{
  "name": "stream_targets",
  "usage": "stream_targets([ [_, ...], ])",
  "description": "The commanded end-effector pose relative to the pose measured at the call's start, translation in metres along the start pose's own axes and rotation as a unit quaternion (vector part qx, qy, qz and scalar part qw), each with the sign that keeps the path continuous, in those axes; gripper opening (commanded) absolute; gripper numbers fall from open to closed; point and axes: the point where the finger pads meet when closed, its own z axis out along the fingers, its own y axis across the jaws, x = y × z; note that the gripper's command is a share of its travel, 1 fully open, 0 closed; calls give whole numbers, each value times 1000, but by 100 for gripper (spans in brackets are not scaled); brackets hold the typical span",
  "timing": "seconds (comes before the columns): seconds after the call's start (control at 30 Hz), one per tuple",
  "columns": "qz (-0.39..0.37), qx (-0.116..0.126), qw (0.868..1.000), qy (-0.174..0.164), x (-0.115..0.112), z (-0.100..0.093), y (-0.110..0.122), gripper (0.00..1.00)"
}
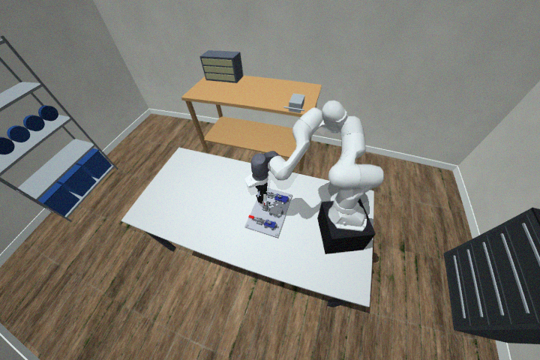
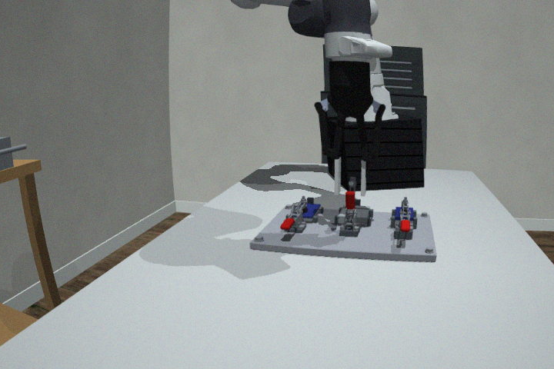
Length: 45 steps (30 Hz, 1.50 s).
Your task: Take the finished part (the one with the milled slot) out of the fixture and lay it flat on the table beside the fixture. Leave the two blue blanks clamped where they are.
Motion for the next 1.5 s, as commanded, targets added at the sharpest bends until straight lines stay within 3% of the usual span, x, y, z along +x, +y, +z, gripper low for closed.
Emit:
stream_targets([
  [0.0,2,1,1000,1,1,1,0,28],
  [0.83,2,1,1000,1,1,2,0,28],
  [1.47,2,1,1000,1,1,29,-1,28],
])
